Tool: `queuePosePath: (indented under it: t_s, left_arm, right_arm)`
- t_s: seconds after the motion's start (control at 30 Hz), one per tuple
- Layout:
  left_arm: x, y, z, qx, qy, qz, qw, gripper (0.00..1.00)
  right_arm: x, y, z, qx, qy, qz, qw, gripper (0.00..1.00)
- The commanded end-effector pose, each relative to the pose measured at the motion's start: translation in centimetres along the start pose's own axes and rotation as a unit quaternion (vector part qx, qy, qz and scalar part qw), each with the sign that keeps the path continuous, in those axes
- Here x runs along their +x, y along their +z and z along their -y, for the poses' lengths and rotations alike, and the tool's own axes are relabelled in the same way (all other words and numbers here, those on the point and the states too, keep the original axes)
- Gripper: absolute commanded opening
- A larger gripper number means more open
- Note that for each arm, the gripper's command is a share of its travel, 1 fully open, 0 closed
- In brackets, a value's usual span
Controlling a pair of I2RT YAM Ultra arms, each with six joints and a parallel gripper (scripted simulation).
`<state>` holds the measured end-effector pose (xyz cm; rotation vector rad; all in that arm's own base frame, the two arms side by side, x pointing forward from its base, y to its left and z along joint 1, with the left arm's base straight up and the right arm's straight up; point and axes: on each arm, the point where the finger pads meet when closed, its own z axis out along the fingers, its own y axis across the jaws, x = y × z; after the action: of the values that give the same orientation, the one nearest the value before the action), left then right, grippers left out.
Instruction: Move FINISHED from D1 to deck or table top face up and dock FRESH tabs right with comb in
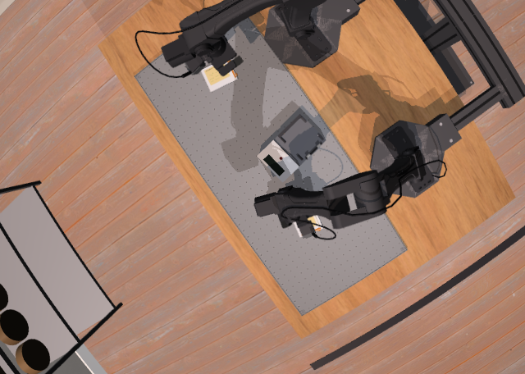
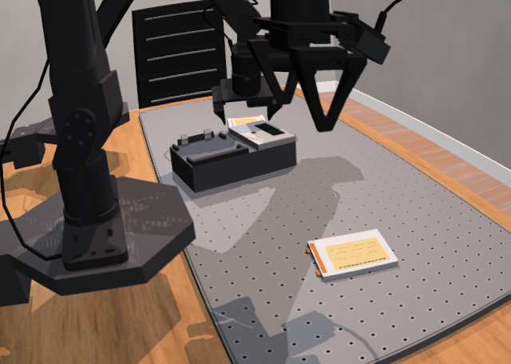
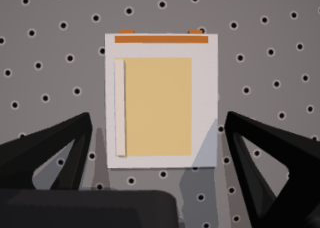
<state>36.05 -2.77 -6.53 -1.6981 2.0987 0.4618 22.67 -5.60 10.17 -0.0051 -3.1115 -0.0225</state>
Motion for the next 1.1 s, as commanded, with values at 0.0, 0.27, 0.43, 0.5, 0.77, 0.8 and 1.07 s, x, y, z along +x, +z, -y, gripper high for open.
queuePosePath:
  t_s: [0.0,0.27,0.43,0.5,0.77,0.8,1.07]
  left_arm:
    - [-0.46,-0.25,0.48,0.006,-0.002,0.007,1.0,0.98]
    - [-0.54,-0.33,0.7,0.008,-0.004,0.006,1.0,0.98]
    - [-0.54,-0.33,0.7,0.008,-0.004,0.006,1.0,0.98]
    - [-0.54,-0.33,0.7,0.008,-0.004,0.006,1.0,0.98]
    - [-0.54,-0.33,0.7,0.008,-0.004,0.006,1.0,0.98]
    - [-0.54,-0.33,0.7,0.008,-0.004,0.006,1.0,0.98]
    - [-0.61,-0.41,0.93,0.01,-0.006,0.006,1.0,0.98]
  right_arm:
    - [-0.57,-1.13,0.6,0.007,0.004,0.014,1.0,1.0]
    - [-0.57,-1.13,0.6,0.007,0.004,0.014,1.0,1.0]
    - [-0.57,-1.13,0.6,0.007,0.004,0.014,1.0,1.0]
    - [-0.57,-1.13,0.6,0.007,0.004,0.014,1.0,1.0]
    - [-0.57,-1.13,0.6,0.007,0.004,0.014,1.0,1.0]
    - [-0.57,-1.13,0.6,0.007,0.004,0.014,1.0,1.0]
    - [-0.57,-1.13,0.6,0.007,0.004,0.014,1.0,1.0]
